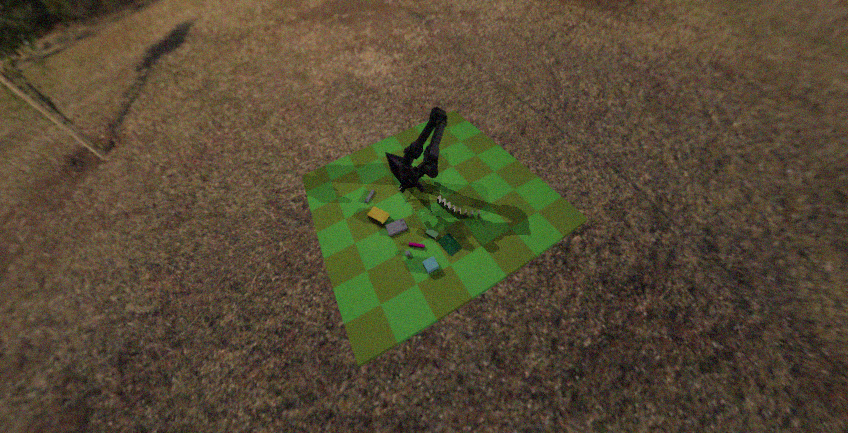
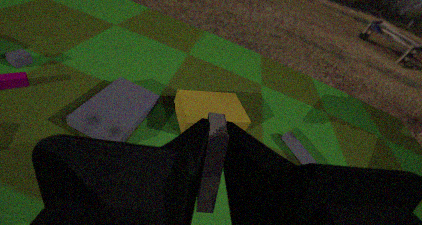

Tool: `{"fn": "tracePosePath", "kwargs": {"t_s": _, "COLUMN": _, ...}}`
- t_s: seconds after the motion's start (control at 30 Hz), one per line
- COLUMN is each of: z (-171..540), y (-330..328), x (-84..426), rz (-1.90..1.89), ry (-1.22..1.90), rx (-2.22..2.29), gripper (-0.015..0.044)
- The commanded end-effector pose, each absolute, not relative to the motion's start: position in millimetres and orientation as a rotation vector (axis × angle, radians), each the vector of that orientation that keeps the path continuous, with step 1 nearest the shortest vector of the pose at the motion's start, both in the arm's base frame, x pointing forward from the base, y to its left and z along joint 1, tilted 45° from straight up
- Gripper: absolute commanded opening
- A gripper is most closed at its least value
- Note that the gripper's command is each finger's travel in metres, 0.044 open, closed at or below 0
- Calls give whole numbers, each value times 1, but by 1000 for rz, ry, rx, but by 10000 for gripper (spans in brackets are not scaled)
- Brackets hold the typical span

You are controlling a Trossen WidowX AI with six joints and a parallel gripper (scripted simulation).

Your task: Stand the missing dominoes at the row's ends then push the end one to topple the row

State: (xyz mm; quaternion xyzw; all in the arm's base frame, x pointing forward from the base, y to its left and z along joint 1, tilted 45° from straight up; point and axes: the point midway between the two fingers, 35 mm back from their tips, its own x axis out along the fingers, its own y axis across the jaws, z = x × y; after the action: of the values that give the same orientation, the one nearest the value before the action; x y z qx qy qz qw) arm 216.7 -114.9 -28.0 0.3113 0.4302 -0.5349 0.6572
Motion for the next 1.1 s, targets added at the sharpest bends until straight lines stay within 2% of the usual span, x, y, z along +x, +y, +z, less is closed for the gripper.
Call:
{"fn": "tracePosePath", "kwargs": {"t_s": 0.0, "z": -25, "y": -113, "x": 215, "rz": -1224, "ry": 891, "rx": 699, "gripper": 27}}
{"fn": "tracePosePath", "kwargs": {"t_s": 0.37, "z": -10, "y": -107, "x": 212, "rz": -1222, "ry": 599, "rx": 711, "gripper": 27}}
{"fn": "tracePosePath", "kwargs": {"t_s": 1.07, "z": -15, "y": -102, "x": 214, "rz": -1222, "ry": 598, "rx": 714, "gripper": 27}}
